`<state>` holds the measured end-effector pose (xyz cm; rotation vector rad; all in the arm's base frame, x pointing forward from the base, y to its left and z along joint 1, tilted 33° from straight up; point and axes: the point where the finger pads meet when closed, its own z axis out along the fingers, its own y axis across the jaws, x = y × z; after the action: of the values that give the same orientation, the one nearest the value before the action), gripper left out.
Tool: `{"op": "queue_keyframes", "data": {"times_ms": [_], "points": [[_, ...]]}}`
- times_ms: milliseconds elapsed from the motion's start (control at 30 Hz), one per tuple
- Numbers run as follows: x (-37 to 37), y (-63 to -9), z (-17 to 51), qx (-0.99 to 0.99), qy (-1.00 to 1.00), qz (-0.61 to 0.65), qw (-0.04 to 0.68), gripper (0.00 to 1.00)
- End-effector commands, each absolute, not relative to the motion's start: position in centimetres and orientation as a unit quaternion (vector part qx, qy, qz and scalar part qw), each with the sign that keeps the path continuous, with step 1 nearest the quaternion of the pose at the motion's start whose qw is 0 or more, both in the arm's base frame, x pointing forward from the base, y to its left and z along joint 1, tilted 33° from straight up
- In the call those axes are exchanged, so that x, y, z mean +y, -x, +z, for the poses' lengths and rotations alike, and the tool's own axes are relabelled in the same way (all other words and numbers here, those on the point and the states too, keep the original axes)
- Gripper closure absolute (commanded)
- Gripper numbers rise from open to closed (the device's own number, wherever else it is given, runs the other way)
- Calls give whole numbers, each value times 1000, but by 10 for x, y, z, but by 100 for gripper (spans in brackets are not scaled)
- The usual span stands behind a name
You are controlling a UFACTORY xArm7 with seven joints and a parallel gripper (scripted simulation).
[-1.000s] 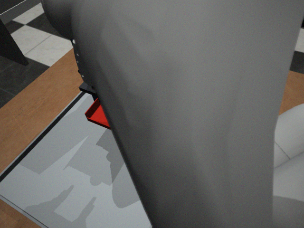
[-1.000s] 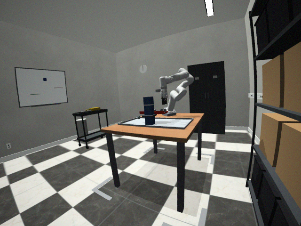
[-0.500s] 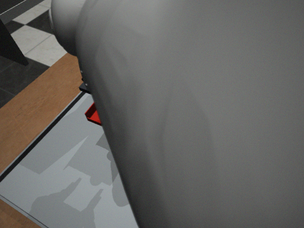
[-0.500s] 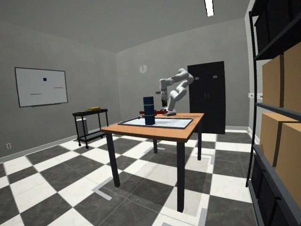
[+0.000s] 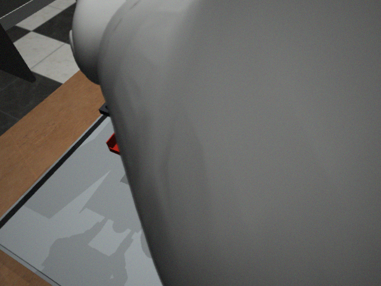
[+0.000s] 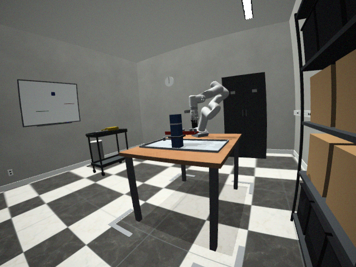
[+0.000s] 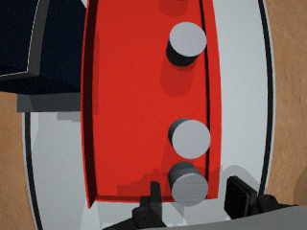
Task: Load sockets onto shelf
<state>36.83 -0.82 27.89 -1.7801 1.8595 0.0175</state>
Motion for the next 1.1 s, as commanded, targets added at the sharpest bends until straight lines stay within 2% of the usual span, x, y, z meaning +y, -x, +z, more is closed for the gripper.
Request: {"op": "queue_keyframes", "data": {"times_ms": [0,1067], "points": [[-5,-374,271,693,663,5,281,39],[3,-382,252,693,663,5,281,39]]}}
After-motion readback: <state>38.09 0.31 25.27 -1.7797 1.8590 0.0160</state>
